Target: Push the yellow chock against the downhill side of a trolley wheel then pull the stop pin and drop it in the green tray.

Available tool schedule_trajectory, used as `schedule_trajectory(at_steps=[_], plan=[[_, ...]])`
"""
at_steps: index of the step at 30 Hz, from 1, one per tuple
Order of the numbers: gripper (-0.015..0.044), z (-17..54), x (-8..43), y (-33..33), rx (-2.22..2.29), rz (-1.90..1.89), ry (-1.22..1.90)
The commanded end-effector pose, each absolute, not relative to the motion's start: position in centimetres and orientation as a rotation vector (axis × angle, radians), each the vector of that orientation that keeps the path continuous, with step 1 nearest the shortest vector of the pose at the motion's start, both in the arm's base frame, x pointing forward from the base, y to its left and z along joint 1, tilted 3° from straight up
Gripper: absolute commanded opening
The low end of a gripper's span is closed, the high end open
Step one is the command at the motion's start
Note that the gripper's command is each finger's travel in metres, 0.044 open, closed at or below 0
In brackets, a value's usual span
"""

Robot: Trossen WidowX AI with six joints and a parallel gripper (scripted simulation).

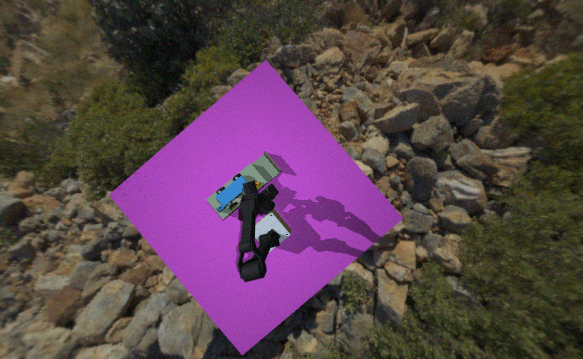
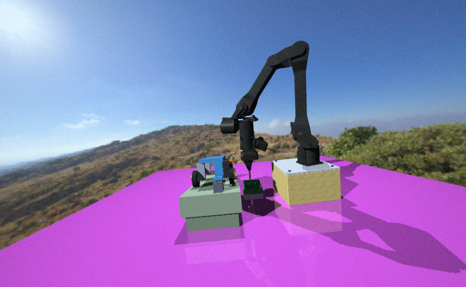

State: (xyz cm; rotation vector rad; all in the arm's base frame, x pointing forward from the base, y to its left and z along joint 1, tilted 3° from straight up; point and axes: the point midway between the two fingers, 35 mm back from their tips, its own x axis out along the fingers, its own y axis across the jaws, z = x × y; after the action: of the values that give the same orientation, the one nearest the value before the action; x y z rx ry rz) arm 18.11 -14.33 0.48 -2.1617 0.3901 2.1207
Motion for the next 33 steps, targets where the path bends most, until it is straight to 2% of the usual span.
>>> schedule_trajectory(at_steps=[1,8,15,16,33], plan=[[0.0000,-0.8,17.8,-14.9,-2.159,2.132,0.395],[0.0000,-1.9,17.6,-15.4,-2.159,2.133,0.396],[0.0184,-1.9,17.7,-15.1,-2.159,2.132,0.395],[0.0190,-1.9,17.7,-15.0,-2.159,2.132,0.395],[0.0190,-2.3,18.1,-13.9,-2.159,2.132,0.394]])
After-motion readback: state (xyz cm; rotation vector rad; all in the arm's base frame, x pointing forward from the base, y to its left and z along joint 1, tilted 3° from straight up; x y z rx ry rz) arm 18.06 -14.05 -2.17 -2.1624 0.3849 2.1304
